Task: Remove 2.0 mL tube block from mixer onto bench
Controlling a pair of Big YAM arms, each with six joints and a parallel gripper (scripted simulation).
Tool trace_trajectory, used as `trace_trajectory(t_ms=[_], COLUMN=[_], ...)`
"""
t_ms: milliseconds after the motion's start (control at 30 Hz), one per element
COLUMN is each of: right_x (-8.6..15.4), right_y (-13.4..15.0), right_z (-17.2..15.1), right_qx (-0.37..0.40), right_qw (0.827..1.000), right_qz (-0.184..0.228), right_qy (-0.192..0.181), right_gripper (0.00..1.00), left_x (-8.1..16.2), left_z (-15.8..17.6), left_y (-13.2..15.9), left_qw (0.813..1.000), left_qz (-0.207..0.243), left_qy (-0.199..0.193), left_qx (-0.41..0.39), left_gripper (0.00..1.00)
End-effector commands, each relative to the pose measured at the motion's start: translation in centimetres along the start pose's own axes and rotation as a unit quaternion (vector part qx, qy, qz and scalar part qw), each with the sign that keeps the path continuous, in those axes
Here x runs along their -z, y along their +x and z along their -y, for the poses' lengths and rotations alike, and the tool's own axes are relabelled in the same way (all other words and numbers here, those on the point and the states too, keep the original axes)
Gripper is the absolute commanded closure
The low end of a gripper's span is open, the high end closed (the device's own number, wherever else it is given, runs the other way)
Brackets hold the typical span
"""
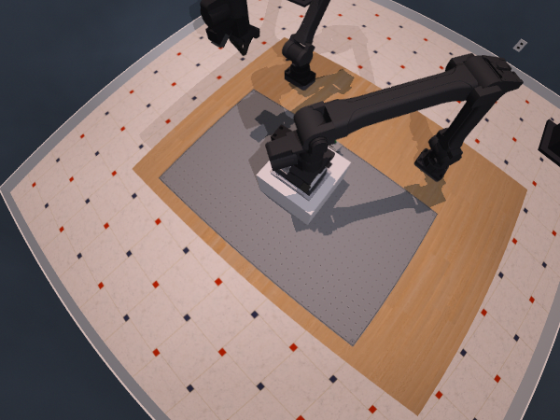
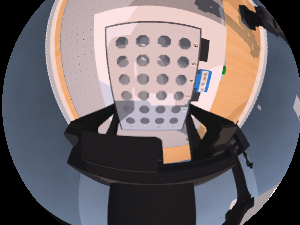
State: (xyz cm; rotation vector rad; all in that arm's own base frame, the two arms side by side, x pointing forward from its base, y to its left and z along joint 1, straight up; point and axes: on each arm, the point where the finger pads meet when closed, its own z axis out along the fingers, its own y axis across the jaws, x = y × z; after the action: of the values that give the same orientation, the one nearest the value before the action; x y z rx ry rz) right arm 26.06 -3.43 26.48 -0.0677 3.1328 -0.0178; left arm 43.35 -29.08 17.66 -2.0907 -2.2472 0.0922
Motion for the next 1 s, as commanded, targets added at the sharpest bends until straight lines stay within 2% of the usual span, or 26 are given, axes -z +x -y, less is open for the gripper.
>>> trace_trajectory(t_ms=[0,500,967], right_x=[1.0,0.9,0.8], right_y=[-0.5,-0.5,-0.5], right_z=[0.2,0.3,0.3], right_qx=[-0.005,-0.005,-0.005], right_qw=[1.0,1.0,1.0], right_qz=[0.009,0.009,0.008], right_qy=[0.002,0.003,0.003], right_gripper=[1.0,1.0,1.0], left_x=[4.6,3.2,2.7], left_z=[-0.7,1.4,1.0], left_y=[-0.8,-0.8,-1.6], left_qw=[0.999,1.0,1.0], left_qz=[0.034,0.02,0.01], left_qy=[-0.04,-0.022,-0.009], left_qx=[-0.008,-0.01,-0.013], left_gripper=[1.0,1.0,1.0])
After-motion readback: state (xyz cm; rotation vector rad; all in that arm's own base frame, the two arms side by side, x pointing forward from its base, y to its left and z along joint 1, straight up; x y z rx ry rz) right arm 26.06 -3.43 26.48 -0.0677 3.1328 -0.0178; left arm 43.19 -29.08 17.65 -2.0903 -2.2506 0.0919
